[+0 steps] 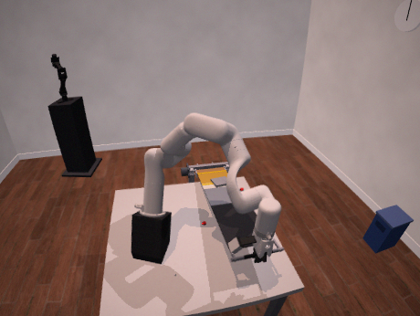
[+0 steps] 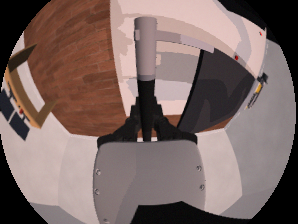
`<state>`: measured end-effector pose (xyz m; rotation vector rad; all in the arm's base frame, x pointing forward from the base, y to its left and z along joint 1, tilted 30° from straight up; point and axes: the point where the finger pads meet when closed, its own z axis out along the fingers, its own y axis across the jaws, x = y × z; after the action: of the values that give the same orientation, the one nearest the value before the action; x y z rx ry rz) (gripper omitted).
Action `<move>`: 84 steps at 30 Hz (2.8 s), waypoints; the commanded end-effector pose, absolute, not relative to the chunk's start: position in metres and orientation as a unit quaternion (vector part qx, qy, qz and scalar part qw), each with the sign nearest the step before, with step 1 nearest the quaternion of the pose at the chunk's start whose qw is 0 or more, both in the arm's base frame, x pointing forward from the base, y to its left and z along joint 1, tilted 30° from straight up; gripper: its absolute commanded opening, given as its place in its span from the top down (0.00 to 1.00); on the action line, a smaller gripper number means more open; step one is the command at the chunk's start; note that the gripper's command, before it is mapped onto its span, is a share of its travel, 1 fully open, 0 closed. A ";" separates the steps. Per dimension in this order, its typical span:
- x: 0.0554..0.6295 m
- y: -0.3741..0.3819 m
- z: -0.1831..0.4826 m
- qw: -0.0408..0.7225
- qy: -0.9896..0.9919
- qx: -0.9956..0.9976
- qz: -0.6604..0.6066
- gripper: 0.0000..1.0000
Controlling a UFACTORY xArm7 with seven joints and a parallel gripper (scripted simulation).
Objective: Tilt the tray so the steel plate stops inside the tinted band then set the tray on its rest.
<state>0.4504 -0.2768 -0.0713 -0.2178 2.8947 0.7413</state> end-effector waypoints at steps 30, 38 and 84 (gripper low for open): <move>0.454 -0.275 -0.085 0.075 0.964 -0.072 0.243 1.00; 0.445 -0.293 -0.027 0.075 0.964 -0.072 0.243 1.00; 0.455 -0.275 -0.087 0.075 0.964 -0.072 0.243 1.00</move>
<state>0.4530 -0.2720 -0.0852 -0.2186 2.8929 0.7397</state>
